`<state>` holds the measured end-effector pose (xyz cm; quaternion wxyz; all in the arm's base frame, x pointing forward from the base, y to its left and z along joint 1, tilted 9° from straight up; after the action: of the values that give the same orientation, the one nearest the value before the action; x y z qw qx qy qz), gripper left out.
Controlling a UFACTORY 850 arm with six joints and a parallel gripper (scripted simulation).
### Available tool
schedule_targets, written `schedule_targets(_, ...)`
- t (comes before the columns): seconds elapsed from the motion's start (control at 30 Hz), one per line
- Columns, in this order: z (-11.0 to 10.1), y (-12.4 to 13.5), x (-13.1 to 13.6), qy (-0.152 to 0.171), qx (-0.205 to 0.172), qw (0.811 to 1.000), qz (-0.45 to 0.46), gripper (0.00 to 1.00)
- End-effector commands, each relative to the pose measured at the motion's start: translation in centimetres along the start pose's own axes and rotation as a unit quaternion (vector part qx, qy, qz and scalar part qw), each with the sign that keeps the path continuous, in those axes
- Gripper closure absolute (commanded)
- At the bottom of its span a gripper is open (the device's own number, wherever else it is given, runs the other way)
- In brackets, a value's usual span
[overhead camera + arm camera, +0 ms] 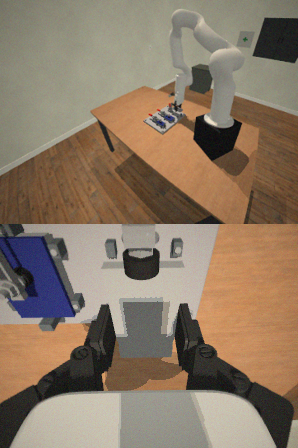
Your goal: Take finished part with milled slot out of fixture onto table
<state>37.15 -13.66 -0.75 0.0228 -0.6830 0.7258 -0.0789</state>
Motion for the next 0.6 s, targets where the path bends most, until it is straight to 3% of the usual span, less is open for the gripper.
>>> schedule_targets(0.0, -0.99, 0.18, 0.00, 0.000, 0.000, 1.000, 0.000, 1.00)
schedule_targets(0.57, -1.87, 0.39, -0.01, 0.000, 0.000, 1.000, 0.000, 1.00)
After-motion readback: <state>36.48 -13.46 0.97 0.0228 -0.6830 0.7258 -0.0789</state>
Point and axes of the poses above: the point where the finger pads meet when closed, its own z axis out along the fingers, its own x axis across the jaws, y = z × x, the point moved 5 cm from there along -z, back along the fingers, and after that the axes turned 3 degrees about -z, right-handed, at the moved point
